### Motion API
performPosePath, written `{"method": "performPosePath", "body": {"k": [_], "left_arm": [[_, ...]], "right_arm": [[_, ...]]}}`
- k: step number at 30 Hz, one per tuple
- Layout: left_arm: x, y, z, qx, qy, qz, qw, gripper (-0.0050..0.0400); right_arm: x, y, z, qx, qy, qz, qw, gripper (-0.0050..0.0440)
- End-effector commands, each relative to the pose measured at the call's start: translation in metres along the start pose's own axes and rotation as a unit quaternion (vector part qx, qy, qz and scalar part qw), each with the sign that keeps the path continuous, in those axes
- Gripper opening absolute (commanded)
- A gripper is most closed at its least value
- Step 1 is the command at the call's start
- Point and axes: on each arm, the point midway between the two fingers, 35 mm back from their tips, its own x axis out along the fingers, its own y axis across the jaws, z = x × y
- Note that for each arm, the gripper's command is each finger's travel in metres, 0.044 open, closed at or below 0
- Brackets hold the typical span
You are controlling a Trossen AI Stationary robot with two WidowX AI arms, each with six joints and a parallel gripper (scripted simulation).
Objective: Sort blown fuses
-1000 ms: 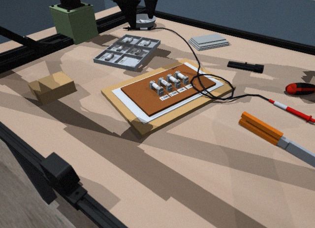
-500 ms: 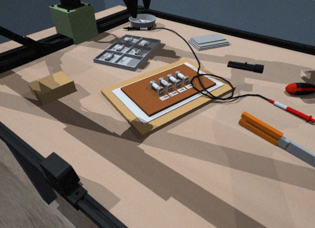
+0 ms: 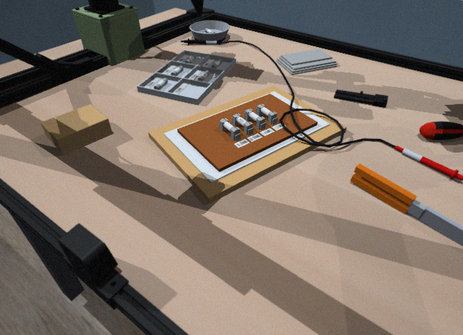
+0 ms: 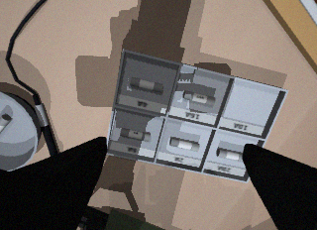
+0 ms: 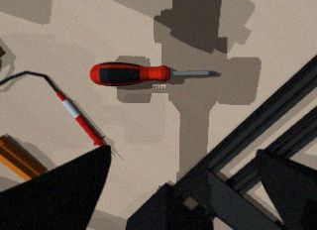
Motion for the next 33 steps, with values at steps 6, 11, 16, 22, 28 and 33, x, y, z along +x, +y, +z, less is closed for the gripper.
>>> {"method": "performPosePath", "body": {"k": [6, 11, 16, 22, 28, 33], "left_arm": [[-0.009, 0.031, -0.011, -0.047, -0.005, 0.0, 0.999, 0.04], [-0.012, 0.046, -0.017, -0.071, -0.005, 0.0, 0.997, 0.04], [-0.016, 0.064, -0.023, -0.1, -0.005, 0.0, 0.995, 0.04], [-0.023, 0.087, -0.028, -0.136, -0.009, 0.001, 0.991, 0.04], [-0.029, 0.103, -0.03, -0.159, -0.016, 0.002, 0.987, 0.04], [-0.032, 0.122, -0.037, -0.188, -0.013, 0.003, 0.982, 0.04]], "right_arm": [[-0.006, -0.001, 0.004, 0.0, -0.012, 0.0, 1.0, 0.04], [-0.006, -0.001, 0.004, 0.0, -0.012, 0.0, 1.0, 0.04], [-0.006, -0.001, 0.004, 0.0, -0.012, 0.0, 1.0, 0.04], [-0.006, -0.001, 0.004, 0.0, -0.012, 0.0, 1.0, 0.04], [-0.006, -0.001, 0.004, 0.0, -0.012, 0.0, 1.0, 0.04], [-0.006, -0.001, 0.004, 0.0, -0.012, 0.0, 1.0, 0.04]]}}
